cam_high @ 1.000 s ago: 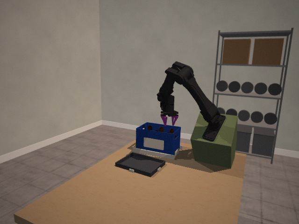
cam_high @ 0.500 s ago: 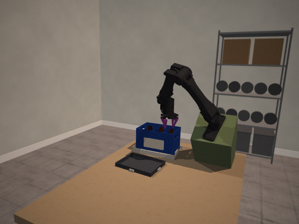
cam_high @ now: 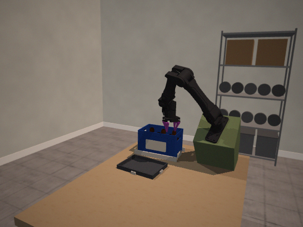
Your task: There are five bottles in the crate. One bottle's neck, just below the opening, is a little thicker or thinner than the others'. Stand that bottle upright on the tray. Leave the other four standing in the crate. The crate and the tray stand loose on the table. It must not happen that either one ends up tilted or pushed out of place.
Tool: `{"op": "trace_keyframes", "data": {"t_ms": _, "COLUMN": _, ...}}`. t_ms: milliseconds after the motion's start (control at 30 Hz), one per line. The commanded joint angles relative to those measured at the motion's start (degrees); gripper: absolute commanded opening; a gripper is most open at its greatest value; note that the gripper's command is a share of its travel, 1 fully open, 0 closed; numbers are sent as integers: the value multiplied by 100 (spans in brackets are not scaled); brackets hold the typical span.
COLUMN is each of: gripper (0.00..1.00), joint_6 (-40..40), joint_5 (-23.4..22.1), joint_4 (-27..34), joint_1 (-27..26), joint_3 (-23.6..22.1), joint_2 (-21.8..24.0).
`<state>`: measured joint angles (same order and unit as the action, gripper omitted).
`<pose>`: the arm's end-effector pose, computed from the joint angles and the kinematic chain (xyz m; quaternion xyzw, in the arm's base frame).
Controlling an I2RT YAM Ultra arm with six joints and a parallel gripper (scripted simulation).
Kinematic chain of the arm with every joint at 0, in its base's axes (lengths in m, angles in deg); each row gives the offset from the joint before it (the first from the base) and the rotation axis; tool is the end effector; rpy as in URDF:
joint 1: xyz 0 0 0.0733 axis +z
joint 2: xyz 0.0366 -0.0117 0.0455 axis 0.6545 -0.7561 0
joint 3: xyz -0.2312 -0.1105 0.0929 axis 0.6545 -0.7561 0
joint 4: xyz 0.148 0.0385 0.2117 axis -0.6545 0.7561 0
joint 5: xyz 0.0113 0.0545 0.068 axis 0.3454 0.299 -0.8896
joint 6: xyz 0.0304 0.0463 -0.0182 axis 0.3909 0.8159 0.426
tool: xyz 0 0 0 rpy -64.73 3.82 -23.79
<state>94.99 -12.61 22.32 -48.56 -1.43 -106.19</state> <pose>0.3154 -0.0180 0.0329 -0.2566 -0.9163 -0.2760 0.1359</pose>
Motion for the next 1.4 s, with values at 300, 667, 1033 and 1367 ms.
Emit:
{"op": "trace_keyframes", "data": {"t_ms": 300, "gripper": 61, "joint_6": 108, "joint_5": -6, "joint_4": -206, "joint_1": -32, "joint_3": -52, "joint_2": 41}}
{"op": "trace_keyframes", "data": {"t_ms": 667, "gripper": 61, "joint_6": 107, "joint_5": -6, "joint_4": -202, "joint_1": -32, "joint_3": -53, "joint_2": 41}}
{"op": "trace_keyframes", "data": {"t_ms": 1033, "gripper": 61, "joint_6": 107, "joint_5": -6, "joint_4": -202, "joint_1": -32, "joint_3": -53, "joint_2": 41}}
{"op": "trace_keyframes", "data": {"t_ms": 1367, "gripper": 61, "joint_6": 107, "joint_5": -6, "joint_4": -202, "joint_1": -32, "joint_3": -53, "joint_2": 41}}
